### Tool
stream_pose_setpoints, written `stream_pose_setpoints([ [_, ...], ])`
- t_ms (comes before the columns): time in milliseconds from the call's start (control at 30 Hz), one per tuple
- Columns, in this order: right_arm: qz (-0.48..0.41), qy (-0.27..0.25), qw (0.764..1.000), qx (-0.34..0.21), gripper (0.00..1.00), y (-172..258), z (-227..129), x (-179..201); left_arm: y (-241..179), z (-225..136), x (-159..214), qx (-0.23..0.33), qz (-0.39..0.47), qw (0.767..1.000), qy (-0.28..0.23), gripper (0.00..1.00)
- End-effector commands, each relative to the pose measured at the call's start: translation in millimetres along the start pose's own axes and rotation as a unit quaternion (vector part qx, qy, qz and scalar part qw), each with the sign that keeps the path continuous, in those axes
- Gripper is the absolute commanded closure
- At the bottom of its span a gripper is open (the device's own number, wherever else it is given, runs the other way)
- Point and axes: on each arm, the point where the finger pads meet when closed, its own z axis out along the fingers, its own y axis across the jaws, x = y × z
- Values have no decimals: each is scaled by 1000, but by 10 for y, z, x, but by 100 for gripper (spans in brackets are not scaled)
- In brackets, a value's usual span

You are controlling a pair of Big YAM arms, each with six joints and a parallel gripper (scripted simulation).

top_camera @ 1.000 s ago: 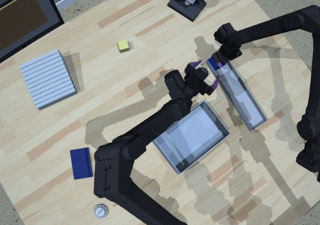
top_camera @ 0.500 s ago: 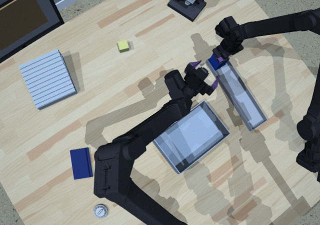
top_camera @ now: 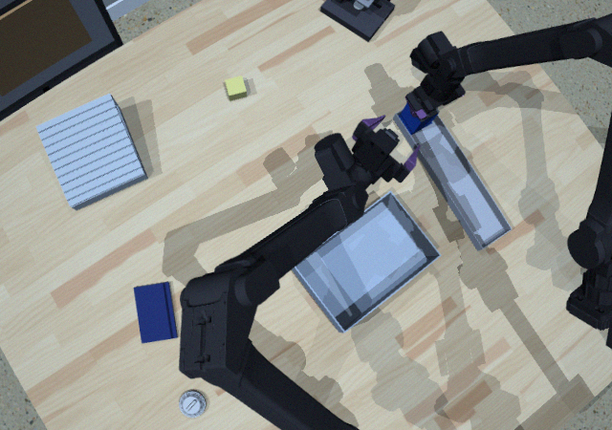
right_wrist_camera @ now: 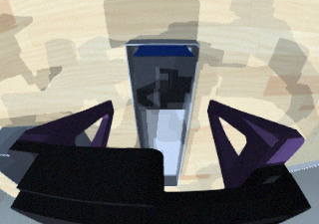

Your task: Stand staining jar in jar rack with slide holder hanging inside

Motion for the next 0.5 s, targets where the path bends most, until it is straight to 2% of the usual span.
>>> stream_pose_setpoints([
  [0, 7, -11, 1000, 4, 0, -19, -43, -164, 100, 71, -293, -7, 19, 1000, -23, 0],
  [467, 1, -11, 1000, 3, 0, -18, -82, -132, 100, 71, -293, -7, 19, 1000, -23, 0],
])
